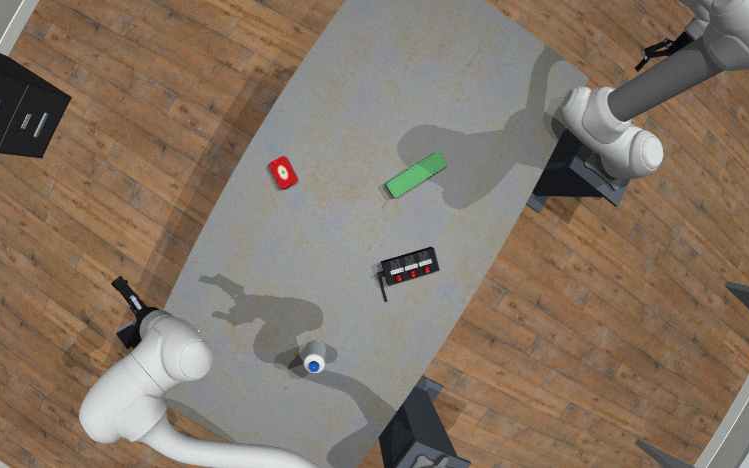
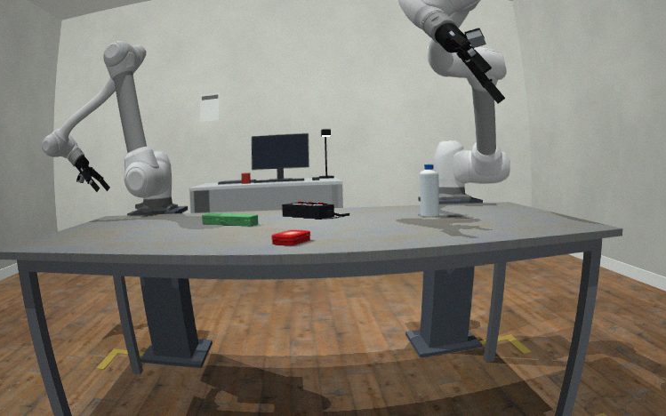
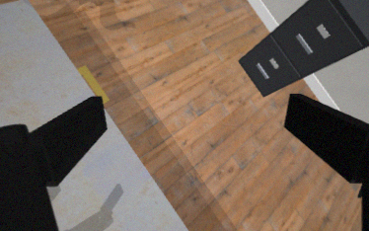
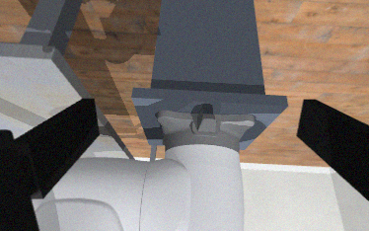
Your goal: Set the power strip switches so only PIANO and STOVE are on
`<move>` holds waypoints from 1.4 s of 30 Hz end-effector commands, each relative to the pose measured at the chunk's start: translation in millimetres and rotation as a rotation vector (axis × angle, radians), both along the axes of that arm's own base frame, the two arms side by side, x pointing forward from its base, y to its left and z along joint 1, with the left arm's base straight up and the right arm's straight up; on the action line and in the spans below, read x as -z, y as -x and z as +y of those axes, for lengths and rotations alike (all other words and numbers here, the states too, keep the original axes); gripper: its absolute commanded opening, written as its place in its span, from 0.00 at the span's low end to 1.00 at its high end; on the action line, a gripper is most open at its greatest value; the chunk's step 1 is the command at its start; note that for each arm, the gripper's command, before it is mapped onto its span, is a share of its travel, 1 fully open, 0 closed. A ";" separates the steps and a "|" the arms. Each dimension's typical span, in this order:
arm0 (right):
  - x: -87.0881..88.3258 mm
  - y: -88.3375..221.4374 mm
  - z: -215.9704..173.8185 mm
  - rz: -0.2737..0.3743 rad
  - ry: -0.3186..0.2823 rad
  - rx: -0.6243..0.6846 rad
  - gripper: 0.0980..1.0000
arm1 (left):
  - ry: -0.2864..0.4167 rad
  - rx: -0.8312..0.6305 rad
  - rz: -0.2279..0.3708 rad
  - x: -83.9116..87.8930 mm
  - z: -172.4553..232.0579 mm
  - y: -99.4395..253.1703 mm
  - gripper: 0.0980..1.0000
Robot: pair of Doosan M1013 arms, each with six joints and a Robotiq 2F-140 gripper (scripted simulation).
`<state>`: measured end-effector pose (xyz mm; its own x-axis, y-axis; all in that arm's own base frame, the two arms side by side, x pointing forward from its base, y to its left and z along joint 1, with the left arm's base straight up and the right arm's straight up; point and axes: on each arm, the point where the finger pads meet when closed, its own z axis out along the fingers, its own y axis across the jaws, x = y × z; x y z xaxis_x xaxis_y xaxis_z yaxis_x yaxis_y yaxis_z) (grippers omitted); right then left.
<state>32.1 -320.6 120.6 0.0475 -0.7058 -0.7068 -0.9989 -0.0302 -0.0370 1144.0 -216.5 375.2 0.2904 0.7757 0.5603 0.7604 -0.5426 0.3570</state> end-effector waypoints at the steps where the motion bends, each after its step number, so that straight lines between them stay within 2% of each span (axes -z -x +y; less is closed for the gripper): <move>1: -0.4 0.0 -0.3 -0.001 0.001 0.000 1.00 | 0.000 0.000 -0.002 -1.9 0.1 0.1 1.00; 5: -0.4 0.0 -0.3 -0.001 0.001 0.000 1.00 | 0.000 0.006 0.001 -0.4 -4.5 2.2 1.00; 15: -0.4 0.0 -0.3 -0.001 0.001 0.000 1.00 | -0.005 0.159 0.087 38.9 -116.8 63.4 1.00; 17: -0.4 0.0 -0.3 -0.001 0.001 0.000 1.00 | -0.005 0.159 0.087 38.9 -116.8 63.4 1.00; 18: -0.4 0.0 -0.3 -0.001 0.001 0.000 1.00 | -0.008 0.200 0.110 49.4 -145.0 82.8 1.00; 20: -0.4 0.0 -0.3 -0.001 0.001 0.000 1.00 | -0.008 0.214 0.118 52.9 -154.1 89.4 1.00; 32: -0.4 0.0 -0.3 -0.001 0.001 0.000 1.00 | -0.023 0.392 0.218 98.9 -265.3 189.2 1.00; 34: -0.4 0.0 -0.3 -0.001 0.001 0.000 1.00 | -0.023 0.392 0.218 98.9 -265.3 189.2 1.00; 35: -0.4 0.0 -0.3 -0.001 0.001 0.000 1.00 | -0.027 0.433 0.241 109.3 -287.7 214.7 1.00; 37: -0.4 0.0 -0.3 -0.001 0.001 0.000 1.00 | -0.029 0.446 0.248 112.7 -294.8 223.4 1.00; 42: -0.4 0.0 -0.3 -0.001 0.001 0.000 1.00 | -0.038 0.522 0.291 132.0 -332.8 274.2 1.00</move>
